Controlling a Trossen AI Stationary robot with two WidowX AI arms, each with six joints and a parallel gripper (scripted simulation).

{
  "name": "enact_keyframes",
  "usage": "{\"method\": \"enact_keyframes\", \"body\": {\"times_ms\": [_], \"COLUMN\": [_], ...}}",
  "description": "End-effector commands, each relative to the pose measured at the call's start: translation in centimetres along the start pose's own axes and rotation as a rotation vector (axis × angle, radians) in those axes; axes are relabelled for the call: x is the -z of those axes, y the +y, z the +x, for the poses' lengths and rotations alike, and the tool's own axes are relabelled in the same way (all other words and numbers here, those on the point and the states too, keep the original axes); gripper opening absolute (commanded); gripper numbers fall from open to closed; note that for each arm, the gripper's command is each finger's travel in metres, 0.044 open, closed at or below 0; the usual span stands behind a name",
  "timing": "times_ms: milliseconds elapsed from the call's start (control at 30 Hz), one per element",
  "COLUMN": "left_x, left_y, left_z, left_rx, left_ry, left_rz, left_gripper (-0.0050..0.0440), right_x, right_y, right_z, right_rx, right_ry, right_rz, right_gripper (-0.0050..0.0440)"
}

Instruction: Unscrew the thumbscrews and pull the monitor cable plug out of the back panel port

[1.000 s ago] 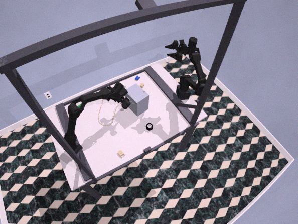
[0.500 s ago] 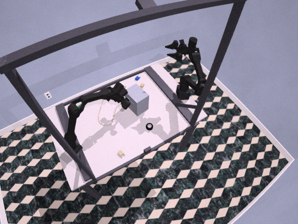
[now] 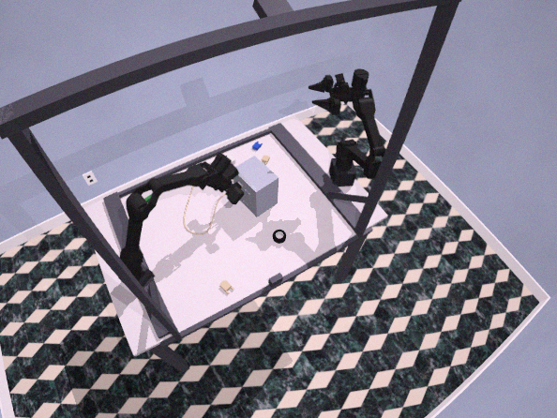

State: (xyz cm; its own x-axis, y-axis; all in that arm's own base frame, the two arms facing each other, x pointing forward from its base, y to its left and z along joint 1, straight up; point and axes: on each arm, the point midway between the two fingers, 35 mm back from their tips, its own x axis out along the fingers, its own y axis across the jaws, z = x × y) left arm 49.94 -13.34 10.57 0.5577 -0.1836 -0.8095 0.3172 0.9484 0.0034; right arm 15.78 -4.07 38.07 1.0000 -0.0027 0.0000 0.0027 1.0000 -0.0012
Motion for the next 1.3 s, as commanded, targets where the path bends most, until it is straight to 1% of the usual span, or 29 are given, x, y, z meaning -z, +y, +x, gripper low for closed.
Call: {"method": "enact_keyframes", "body": {"times_ms": [0,900,1000,1133,1200,1267], "left_x": [-0.2,1.2,1.3,1.8,1.8,1.9], "left_y": [0.0,0.0,0.0,0.0,0.0,0.0], "left_z": [-1.4,-2.3,-2.8,-4.3,-4.3,-4.8], "left_rx": [-0.002,-0.002,-0.002,-0.002,-0.002,-0.002], "left_ry": [-0.018,-0.017,-0.017,-0.016,-0.016,-0.016], "left_rz": [-0.005,-0.005,-0.005,-0.005,-0.005,-0.005], "left_gripper": [0.0115,0.0115,0.0115,0.0115,0.0115,0.0115], "right_x": [-0.3,-0.3,-0.3,-0.3,-0.3,-0.3], "right_y": [0.1,0.1,0.1,0.1,0.1,0.1], "right_z": [0.0,0.0,0.0,0.0,0.0,0.0], "right_rx": [-0.003,-0.003,-0.003,-0.003,-0.003,-0.003], "right_ry": [-0.001,-0.001,-0.001,-0.001,-0.001,-0.001], "right_rz": [-0.004,-0.004,-0.004,-0.004,-0.004,-0.004], "right_gripper": [0.044,0.044,0.044,0.044,0.044,0.044]}}
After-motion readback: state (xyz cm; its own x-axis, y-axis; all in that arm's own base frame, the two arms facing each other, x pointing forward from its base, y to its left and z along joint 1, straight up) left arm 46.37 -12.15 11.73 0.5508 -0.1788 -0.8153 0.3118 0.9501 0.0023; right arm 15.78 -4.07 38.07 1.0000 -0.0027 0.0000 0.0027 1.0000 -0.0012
